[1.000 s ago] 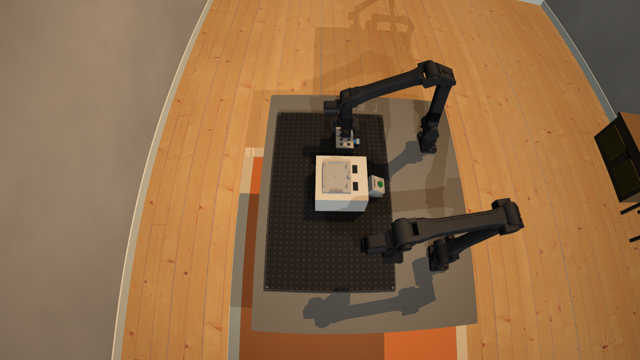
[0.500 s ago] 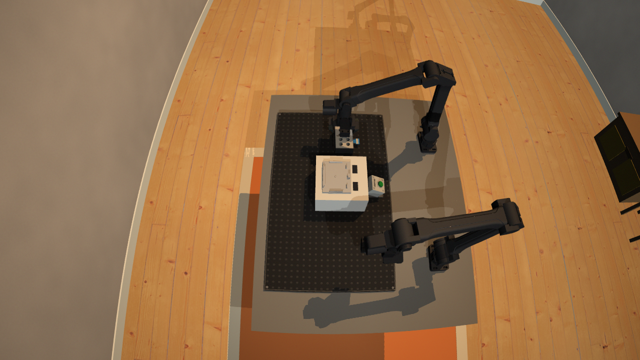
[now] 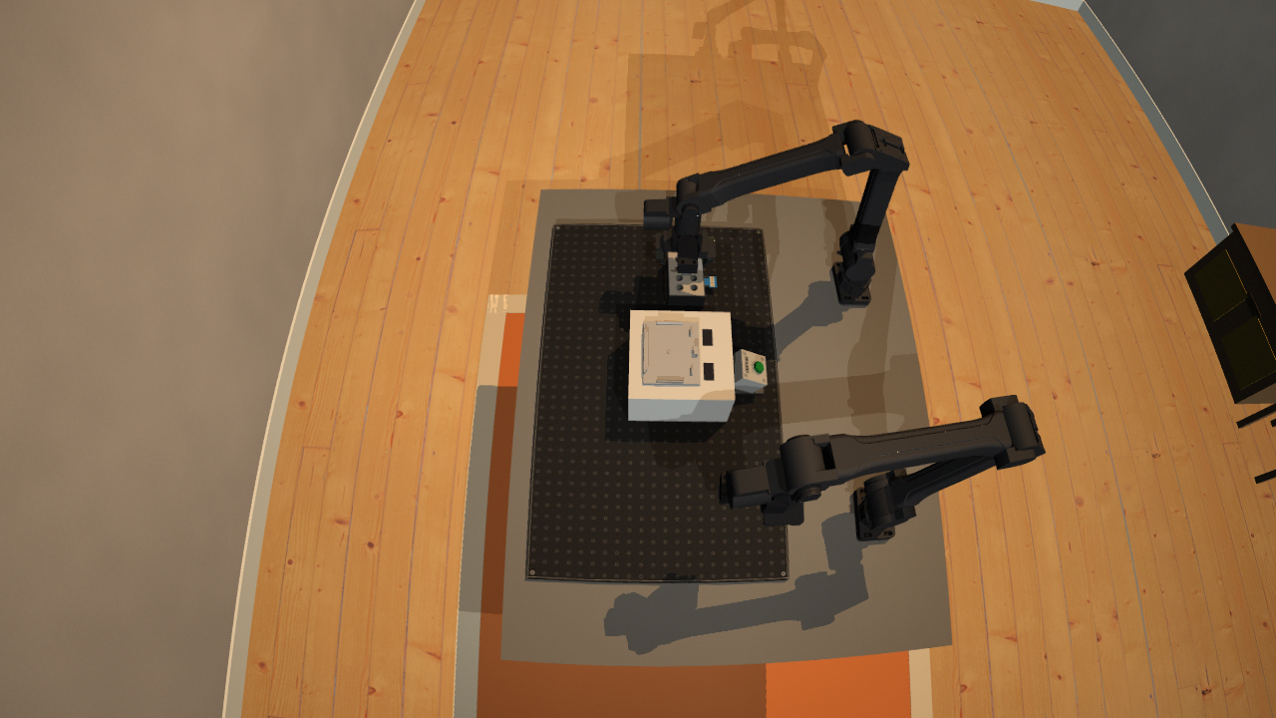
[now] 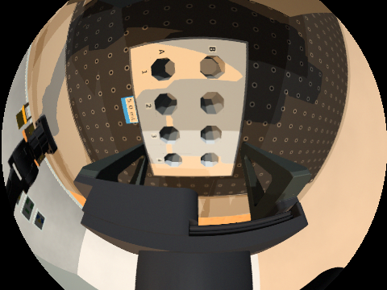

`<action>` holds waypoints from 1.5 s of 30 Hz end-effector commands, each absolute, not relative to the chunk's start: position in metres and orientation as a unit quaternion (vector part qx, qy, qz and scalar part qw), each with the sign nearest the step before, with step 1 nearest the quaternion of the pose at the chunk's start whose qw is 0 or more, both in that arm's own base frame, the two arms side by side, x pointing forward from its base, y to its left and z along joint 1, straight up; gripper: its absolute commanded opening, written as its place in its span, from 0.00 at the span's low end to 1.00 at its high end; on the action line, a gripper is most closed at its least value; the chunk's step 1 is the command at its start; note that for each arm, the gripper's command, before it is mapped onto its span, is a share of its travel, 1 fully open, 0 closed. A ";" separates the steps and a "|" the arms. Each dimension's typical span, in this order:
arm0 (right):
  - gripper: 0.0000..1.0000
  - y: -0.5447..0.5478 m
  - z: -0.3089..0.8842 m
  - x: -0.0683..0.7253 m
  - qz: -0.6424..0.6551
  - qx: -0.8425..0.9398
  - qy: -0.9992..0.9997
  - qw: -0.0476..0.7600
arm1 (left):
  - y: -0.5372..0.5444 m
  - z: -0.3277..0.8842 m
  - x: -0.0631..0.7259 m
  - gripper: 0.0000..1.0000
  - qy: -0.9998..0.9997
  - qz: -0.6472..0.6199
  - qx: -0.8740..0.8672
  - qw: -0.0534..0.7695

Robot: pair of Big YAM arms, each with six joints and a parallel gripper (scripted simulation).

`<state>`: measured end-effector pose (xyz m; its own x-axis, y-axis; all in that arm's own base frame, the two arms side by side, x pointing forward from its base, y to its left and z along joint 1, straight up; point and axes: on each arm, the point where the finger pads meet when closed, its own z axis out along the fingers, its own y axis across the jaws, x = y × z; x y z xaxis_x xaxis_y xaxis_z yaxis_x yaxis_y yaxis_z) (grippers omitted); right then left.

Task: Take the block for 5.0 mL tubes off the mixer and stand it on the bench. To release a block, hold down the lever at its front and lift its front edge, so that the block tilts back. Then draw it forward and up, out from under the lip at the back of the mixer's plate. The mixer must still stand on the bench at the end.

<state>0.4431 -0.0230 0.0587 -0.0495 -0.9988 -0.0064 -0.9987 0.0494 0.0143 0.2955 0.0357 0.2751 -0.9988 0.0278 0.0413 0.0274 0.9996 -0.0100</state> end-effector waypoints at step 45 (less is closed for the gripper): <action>1.00 -0.023 0.056 0.441 -0.029 0.680 -0.733 0.016 | 0.033 0.283 0.299 0.00 -1.000 0.003 -0.015 0.002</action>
<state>0.4435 -0.0222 0.0618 -0.0599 -0.9981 -0.0118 -0.9966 0.0591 0.0566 0.2955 0.0357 0.2751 -0.9988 0.0278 0.0413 0.0274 0.9996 -0.0100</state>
